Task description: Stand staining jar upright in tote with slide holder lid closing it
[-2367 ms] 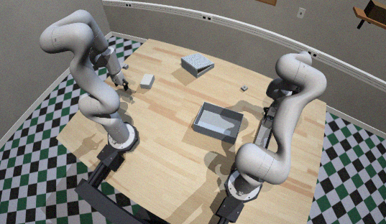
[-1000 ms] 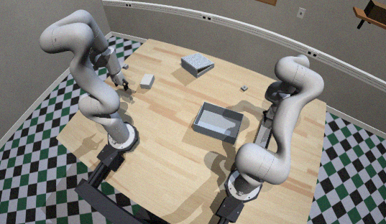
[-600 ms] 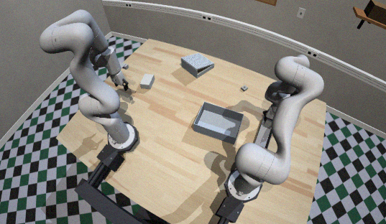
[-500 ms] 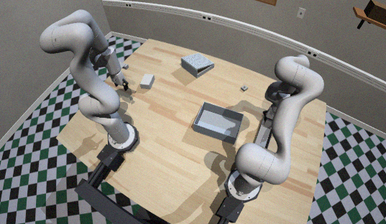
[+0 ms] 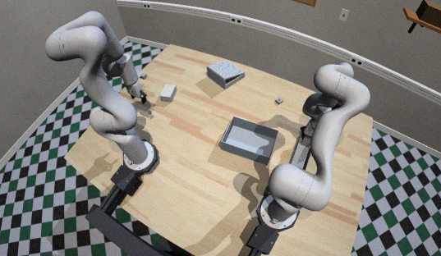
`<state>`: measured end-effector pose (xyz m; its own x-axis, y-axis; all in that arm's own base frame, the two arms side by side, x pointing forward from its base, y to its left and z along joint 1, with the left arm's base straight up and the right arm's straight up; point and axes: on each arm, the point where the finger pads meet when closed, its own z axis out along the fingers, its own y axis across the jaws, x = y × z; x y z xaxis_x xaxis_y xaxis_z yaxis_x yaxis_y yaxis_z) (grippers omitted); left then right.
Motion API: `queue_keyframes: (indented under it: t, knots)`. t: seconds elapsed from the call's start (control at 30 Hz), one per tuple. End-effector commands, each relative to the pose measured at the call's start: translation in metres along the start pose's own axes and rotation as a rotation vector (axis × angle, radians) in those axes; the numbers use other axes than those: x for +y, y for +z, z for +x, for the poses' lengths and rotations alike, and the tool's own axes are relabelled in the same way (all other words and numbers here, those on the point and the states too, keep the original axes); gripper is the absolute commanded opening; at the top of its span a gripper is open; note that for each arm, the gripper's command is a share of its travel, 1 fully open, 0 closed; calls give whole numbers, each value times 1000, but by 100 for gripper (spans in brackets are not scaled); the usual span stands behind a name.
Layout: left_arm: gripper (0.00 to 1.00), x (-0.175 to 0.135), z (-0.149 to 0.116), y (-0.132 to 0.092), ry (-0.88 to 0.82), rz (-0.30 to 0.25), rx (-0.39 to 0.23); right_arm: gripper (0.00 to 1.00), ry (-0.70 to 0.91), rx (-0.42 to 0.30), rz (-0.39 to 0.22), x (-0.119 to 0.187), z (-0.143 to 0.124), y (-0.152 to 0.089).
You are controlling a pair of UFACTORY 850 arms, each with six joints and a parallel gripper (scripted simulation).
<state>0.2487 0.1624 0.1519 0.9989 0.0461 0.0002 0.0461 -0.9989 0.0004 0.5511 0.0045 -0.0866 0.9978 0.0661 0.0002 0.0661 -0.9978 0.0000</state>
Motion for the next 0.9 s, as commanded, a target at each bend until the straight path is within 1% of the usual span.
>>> queue_keyframes:
  t: [0.0,0.4,0.87]
  knots:
    - [100,0,1,0,0,1,1,0,0,2,0,0,1,-1]
    - [100,0,1,0,0,1,1,0,0,2,0,0,1,-1]
    - [100,0,1,0,0,1,1,0,0,2,0,0,1,-21]
